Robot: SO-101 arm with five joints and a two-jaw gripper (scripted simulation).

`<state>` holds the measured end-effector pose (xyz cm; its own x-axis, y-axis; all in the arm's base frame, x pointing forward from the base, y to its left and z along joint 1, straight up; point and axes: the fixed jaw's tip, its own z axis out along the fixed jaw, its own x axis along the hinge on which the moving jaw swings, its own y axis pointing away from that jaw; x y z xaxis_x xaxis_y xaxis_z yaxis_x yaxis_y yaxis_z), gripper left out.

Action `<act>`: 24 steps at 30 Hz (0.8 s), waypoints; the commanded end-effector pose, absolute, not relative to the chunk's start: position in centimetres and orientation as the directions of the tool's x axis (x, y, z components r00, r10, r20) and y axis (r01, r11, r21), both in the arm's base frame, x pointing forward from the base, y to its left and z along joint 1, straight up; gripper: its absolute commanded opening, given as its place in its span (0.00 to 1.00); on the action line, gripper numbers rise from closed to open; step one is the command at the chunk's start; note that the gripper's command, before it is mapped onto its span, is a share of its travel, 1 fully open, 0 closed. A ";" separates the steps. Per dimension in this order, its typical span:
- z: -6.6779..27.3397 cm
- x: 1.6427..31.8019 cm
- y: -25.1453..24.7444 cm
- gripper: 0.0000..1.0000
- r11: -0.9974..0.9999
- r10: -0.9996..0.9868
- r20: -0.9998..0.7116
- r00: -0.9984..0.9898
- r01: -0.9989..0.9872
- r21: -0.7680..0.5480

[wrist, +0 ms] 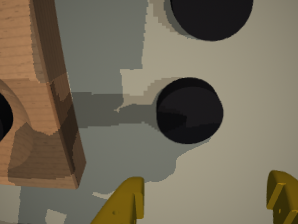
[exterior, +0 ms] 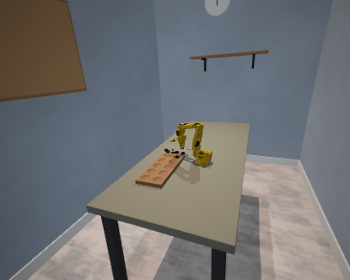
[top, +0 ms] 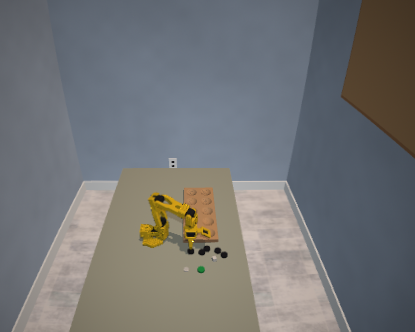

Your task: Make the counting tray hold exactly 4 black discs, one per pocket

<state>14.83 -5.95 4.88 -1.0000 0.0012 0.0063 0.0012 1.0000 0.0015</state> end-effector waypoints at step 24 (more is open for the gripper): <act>3.2 15.8 -6.4 0.24 1.000 0.007 -0.057 -0.998 0.009 -0.025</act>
<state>15.10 -6.08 3.08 -1.0000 0.0013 -0.0066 0.0013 1.0000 -0.0043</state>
